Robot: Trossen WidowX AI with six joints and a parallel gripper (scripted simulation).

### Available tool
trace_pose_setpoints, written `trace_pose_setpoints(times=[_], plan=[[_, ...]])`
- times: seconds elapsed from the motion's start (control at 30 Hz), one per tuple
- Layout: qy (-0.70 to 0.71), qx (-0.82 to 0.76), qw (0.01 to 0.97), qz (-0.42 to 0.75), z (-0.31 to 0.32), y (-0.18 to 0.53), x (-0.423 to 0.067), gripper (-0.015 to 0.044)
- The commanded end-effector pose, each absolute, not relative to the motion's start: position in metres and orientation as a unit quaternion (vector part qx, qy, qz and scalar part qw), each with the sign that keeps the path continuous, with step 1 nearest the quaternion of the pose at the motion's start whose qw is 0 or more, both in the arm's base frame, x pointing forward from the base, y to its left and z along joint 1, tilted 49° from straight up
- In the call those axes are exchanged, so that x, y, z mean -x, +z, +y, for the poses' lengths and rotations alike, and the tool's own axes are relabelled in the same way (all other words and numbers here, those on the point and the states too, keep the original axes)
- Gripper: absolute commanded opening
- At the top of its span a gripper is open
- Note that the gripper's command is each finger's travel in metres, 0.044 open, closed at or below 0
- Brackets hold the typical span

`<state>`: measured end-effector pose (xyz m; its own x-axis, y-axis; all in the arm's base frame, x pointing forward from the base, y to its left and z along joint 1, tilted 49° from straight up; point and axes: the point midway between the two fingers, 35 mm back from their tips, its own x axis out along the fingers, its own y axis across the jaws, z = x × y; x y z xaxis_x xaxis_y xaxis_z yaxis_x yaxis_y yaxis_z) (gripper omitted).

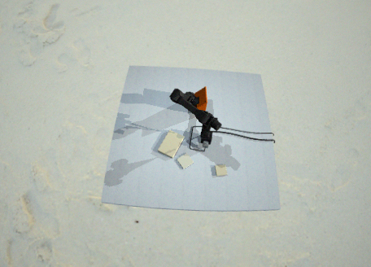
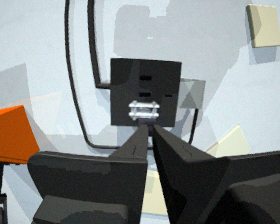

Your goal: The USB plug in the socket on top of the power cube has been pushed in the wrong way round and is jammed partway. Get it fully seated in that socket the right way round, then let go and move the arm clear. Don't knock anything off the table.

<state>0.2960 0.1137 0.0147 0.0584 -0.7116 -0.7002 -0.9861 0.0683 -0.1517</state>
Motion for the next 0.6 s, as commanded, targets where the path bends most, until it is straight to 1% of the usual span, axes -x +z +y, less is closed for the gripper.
trace_pose_setpoints(times=[0.0,0.57], plan=[[0.214,0.649,0.328,0.652,0.1139,0.014,-0.2959,0.0],[0.22,0.649,0.331,0.649,0.1131,0.0118,-0.2959,0.0]])
